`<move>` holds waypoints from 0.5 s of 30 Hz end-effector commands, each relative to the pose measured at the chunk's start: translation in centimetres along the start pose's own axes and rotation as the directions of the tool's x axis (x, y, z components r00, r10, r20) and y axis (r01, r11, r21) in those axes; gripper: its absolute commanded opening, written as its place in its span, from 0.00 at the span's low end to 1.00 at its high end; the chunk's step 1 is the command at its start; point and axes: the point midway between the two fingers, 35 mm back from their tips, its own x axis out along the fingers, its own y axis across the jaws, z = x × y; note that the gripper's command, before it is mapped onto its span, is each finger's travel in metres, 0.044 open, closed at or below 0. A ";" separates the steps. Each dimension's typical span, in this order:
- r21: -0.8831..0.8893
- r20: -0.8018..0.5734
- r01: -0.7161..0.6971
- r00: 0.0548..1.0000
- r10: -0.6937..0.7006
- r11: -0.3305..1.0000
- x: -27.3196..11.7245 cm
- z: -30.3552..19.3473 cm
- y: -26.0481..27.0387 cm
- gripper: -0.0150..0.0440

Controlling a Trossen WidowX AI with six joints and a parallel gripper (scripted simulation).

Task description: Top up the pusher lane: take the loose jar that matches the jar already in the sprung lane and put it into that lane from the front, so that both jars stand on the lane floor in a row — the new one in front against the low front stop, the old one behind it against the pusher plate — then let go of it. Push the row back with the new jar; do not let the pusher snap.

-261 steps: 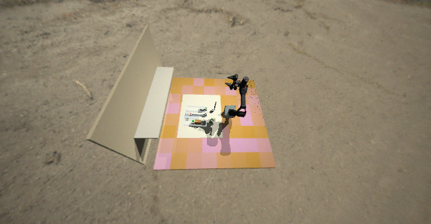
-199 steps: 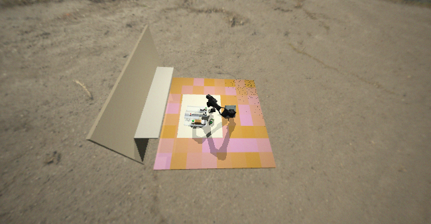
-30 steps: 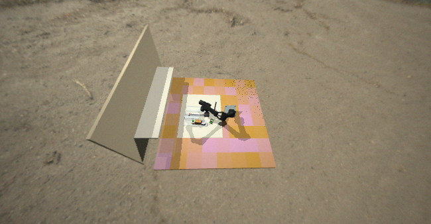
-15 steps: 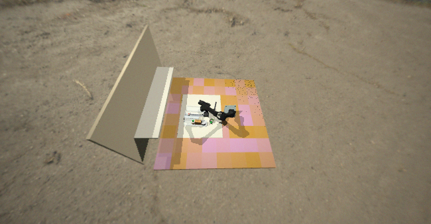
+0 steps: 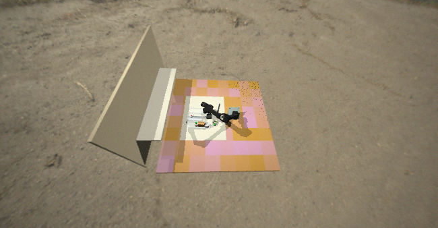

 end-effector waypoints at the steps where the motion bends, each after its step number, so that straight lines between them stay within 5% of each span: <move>1: -0.016 0.026 -0.004 1.000 0.005 1.000 -0.5 1.0 0.3 0.25; 15: -0.016 0.026 -0.004 1.000 0.005 1.000 -0.7 1.6 0.4 0.25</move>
